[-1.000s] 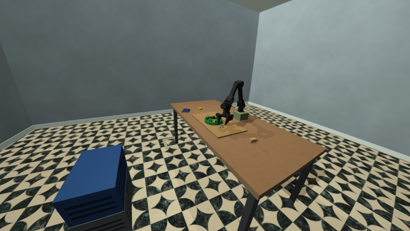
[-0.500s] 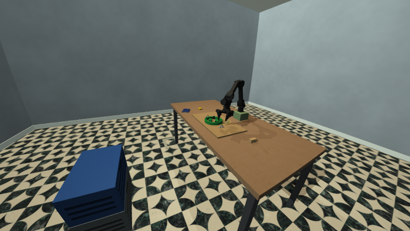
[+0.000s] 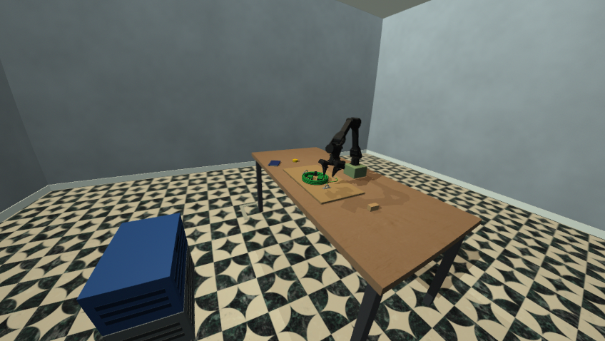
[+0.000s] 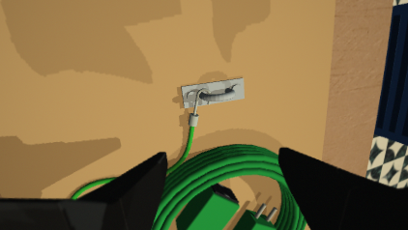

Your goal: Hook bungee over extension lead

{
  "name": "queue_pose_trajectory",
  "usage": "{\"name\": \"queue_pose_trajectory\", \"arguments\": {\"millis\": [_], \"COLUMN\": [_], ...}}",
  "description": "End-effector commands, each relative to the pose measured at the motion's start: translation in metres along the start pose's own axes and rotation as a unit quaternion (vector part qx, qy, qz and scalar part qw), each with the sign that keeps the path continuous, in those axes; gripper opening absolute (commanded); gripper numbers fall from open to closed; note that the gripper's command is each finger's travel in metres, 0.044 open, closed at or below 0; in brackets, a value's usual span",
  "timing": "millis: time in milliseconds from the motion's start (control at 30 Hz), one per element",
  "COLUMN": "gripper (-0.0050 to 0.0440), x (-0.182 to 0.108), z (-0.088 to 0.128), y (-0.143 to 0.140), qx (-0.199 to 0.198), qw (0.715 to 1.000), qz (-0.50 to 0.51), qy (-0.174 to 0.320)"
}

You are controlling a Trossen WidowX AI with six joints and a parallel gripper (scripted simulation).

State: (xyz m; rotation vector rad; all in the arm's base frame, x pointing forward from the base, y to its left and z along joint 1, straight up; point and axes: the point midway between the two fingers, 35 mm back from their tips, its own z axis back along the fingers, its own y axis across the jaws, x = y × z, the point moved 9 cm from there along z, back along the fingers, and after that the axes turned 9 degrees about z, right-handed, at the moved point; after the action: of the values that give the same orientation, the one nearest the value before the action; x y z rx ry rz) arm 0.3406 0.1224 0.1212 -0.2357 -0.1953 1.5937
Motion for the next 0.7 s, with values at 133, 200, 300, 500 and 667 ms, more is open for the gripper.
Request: {"name": "queue_pose_trajectory", "arguments": {"millis": [133,200,300,500,667], "gripper": [0.0200,0.0152,0.0150,0.0150,0.0150], "x": [-0.007,-0.009,-0.011,-0.016,-0.019], "z": [0.011,0.011,0.012,0.013,0.014], "y": [0.003,0.004,0.007,0.011,0.014], "qx": [-0.005,-0.002,0.001,0.009,0.012], "qw": [0.997,0.995,0.990,0.976,0.967], "qz": [-0.073,-0.099,-0.138,-0.216,-0.255], "qy": [-0.004,-0.005,-0.004,-0.002,0.000]}}
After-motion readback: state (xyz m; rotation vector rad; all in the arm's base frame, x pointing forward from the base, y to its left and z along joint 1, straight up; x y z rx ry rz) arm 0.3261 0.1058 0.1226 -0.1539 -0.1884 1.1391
